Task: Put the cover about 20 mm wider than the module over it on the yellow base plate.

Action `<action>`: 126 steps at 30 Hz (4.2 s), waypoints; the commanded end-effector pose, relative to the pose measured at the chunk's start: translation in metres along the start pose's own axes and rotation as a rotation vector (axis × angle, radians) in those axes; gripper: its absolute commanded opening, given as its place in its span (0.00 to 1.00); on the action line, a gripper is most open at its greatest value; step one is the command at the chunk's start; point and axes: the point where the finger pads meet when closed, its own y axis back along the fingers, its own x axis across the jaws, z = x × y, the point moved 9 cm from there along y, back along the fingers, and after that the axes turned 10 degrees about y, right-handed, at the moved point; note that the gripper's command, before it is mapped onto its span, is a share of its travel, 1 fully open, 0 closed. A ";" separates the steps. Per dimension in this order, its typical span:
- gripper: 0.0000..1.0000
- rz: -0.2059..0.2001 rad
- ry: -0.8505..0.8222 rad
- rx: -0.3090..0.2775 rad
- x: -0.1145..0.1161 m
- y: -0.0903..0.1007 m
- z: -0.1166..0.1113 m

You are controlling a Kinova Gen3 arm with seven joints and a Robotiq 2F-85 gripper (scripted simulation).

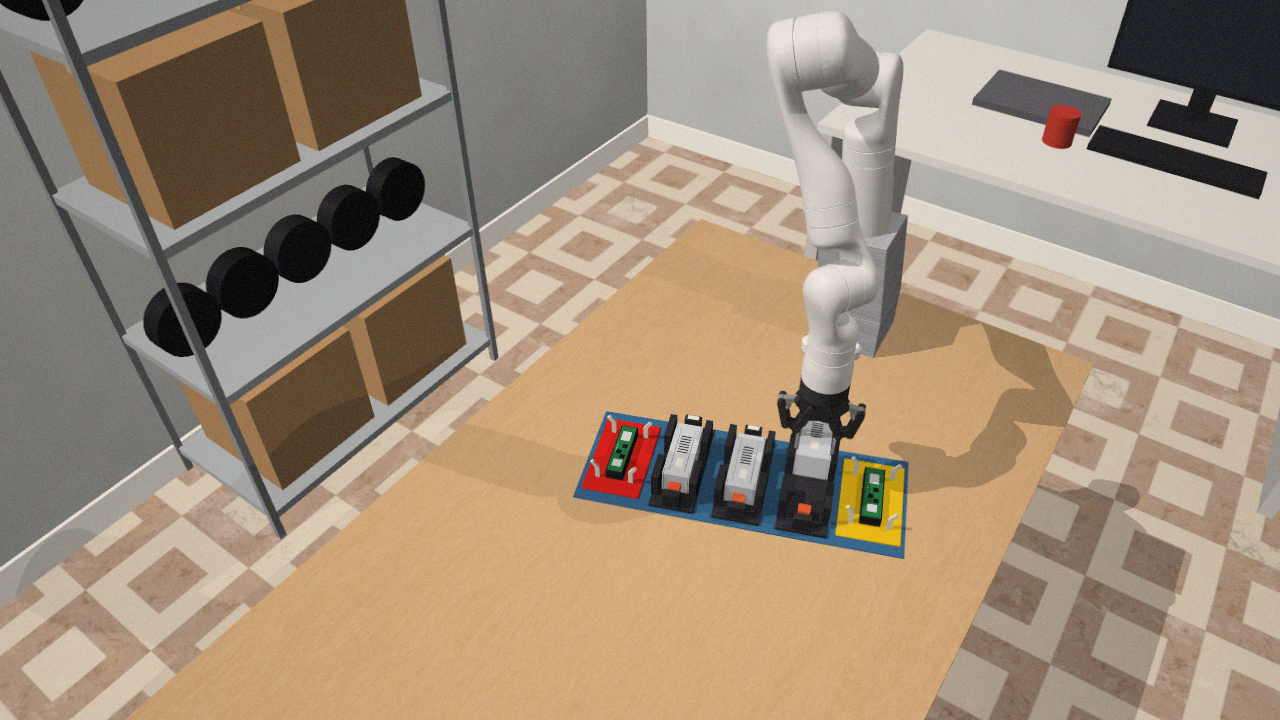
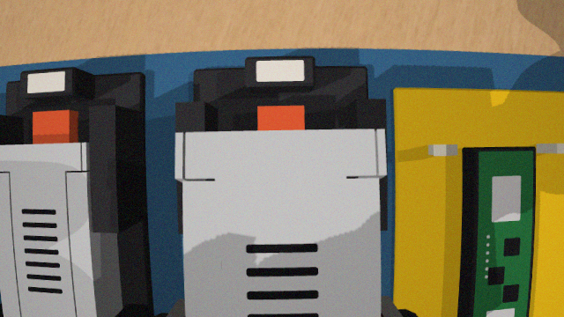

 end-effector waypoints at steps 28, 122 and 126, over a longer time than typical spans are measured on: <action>0.01 0.000 0.000 -0.002 0.000 0.031 0.001; 0.00 0.000 0.000 -0.002 0.107 -0.037 0.014; 0.00 0.000 0.000 -0.002 0.107 -0.043 0.014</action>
